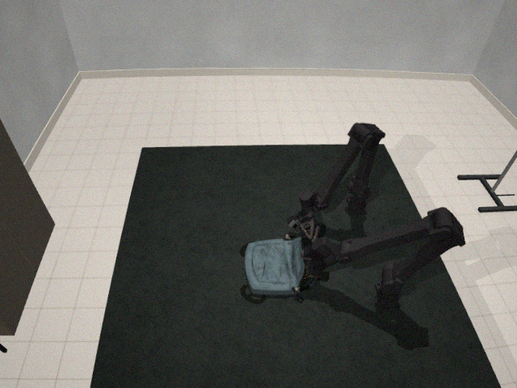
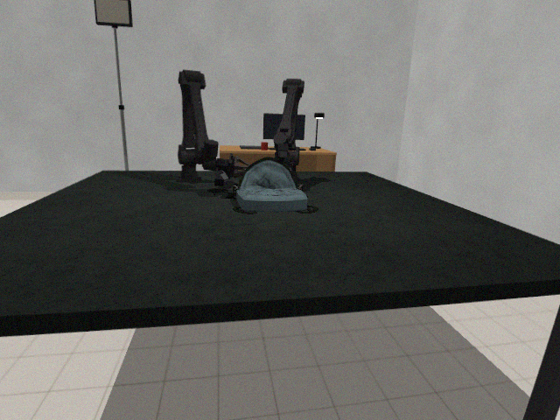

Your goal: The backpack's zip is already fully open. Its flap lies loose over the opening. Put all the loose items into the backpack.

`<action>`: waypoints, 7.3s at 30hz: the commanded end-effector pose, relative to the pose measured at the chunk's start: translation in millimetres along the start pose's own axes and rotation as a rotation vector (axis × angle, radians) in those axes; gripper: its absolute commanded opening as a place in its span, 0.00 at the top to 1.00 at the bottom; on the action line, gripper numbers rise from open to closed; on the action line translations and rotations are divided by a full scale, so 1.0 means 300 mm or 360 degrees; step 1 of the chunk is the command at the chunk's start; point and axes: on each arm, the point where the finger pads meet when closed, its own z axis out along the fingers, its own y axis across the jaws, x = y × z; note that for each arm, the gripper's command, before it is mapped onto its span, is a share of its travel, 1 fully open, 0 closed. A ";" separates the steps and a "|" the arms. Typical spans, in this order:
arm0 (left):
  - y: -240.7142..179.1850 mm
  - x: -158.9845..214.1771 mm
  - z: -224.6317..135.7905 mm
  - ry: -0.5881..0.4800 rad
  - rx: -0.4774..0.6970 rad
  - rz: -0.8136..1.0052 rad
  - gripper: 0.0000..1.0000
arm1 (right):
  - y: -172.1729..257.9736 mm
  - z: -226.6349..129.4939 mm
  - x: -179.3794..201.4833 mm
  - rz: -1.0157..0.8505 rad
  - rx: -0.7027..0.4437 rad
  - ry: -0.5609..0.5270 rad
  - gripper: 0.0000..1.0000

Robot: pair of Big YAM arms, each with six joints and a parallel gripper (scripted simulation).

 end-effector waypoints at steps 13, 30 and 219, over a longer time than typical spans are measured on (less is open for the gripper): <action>0.014 -0.046 0.022 -0.0067 -0.0009 0.0010 0.66 | 0.067 0.024 0.007 -0.0084 -0.0029 0.0027 0.68; 0.016 -0.041 0.042 -0.0076 -0.0010 0.0007 0.66 | 0.063 0.023 0.011 -0.0084 -0.0029 0.0027 0.68; 0.347 -0.041 -0.504 -0.0111 -0.0016 0.0043 0.10 | 0.039 0.004 0.038 -0.0083 -0.0029 0.0027 0.68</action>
